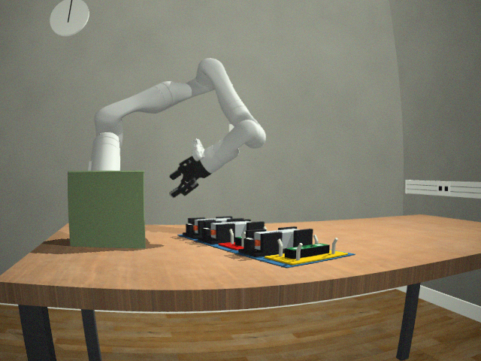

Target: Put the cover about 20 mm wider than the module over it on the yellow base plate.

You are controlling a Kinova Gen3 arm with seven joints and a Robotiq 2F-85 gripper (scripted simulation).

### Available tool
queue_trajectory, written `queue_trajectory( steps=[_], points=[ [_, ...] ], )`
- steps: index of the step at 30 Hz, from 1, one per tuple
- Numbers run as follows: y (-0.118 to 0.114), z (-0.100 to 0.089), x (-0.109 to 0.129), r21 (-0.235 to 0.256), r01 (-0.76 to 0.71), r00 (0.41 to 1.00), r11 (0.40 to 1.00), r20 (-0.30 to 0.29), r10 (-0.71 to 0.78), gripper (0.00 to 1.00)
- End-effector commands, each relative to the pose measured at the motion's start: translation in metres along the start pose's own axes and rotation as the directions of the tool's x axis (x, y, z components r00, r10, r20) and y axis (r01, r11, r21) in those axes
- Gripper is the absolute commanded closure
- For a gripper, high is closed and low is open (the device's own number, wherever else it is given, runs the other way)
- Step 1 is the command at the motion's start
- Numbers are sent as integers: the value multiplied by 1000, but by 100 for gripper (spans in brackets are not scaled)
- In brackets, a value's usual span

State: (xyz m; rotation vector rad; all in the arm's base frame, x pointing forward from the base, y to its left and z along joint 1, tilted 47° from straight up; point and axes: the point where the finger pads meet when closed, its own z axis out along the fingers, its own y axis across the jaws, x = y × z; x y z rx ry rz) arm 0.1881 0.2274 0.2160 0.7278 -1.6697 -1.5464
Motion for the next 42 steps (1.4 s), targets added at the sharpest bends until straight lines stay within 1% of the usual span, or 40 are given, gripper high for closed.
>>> queue_trajectory(
  steps=[1, 7, 17, 24, 34, 41, 42],
  points=[
    [-8, -16, 6, 48, 6, 999, 999, 45, -8, 0],
    [-8, -16, 6, 48, 6, 999, 999, 45, -8, 0],
    [-33, -67, 26, 200, 5, 983, 980, 181, -42, 0],
    [-33, -67, 26, 200, 5, 983, 980, 181, -42, 0],
    [-59, -117, 46, 347, -17, 947, 938, 306, -96, 0],
    [-59, -117, 46, 347, -17, 947, 938, 306, -96, 0],
    [-61, -122, 48, 360, -20, 943, 933, 318, -102, 0]
  ],
)
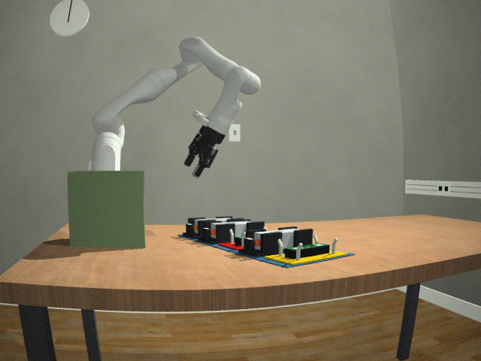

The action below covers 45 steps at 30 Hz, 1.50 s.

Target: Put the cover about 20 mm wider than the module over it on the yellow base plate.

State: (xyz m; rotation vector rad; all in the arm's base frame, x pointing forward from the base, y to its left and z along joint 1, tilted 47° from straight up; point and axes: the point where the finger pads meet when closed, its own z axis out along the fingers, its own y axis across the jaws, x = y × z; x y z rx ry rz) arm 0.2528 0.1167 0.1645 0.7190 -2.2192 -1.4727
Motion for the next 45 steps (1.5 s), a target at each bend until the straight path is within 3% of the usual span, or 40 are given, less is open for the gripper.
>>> queue_trajectory(
  steps=[1, 9, 16, 26, 33, 43, 45],
  points=[
    [-8, -9, 1, 31, 3, 1000, 1000, 29, -4, 0],
    [-42, -43, 6, 154, 6, 990, 988, 139, -28, 0],
    [-42, -43, 6, 154, 6, 990, 988, 139, -28, 0],
    [-83, -85, 12, 303, -9, 960, 953, 269, -76, 0],
    [-83, -85, 12, 303, -9, 960, 953, 269, -76, 0],
    [-125, -128, 18, 397, -31, 930, 917, 348, -119, 0],
    [-125, -128, 18, 397, -31, 930, 917, 348, -119, 0]
  ],
)
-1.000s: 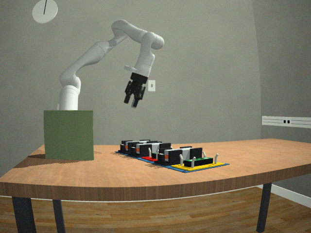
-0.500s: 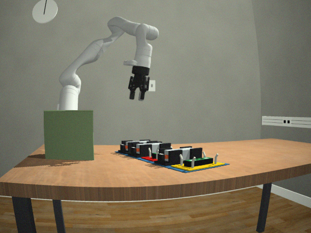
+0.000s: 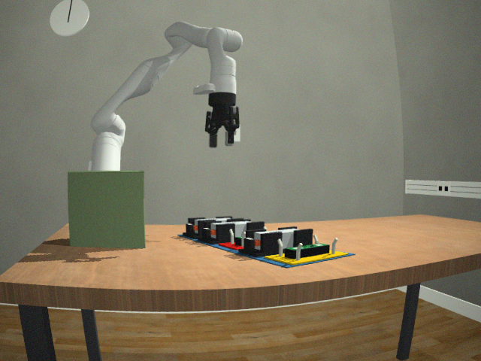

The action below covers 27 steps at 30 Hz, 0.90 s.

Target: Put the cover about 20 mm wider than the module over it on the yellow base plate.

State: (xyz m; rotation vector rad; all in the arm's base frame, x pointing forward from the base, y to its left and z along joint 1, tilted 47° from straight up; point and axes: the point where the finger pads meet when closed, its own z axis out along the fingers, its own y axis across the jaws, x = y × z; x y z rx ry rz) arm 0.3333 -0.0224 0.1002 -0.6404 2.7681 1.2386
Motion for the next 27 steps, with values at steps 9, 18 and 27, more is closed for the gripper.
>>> queue_trajectory(
  steps=[9, 18, 27],
  points=[
    [-28, -12, -3, 11, 2, 1000, 1000, 11, -2, 0],
    [-61, -26, -5, 11, 2, 1000, 1000, 11, -2, 0],
    [-78, -33, -6, 11, 2, 1000, 1000, 11, -2, 0]
  ],
)
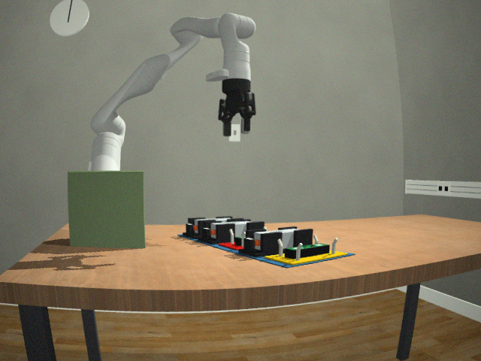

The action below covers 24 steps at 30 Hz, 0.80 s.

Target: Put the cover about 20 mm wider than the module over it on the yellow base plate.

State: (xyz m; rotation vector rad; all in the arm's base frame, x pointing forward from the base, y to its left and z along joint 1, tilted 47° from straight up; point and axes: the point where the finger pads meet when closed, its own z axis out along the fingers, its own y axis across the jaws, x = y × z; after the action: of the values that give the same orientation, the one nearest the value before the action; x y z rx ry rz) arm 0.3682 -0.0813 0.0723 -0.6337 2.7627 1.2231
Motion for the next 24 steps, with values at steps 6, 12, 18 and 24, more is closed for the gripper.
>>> queue_trajectory(
  steps=[6, 12, 18, 24],
  points=[
    [-27, -11, -2, 1, 0, 1000, 1000, 1, 0, 0],
    [-27, -11, -2, 1, 0, 1000, 1000, 1, 0, 0],
    [-27, -11, -2, 1, 0, 1000, 1000, 1, 0, 0],
    [-27, -11, -2, 1, 0, 1000, 1000, 1, 0, 0]
  ],
)
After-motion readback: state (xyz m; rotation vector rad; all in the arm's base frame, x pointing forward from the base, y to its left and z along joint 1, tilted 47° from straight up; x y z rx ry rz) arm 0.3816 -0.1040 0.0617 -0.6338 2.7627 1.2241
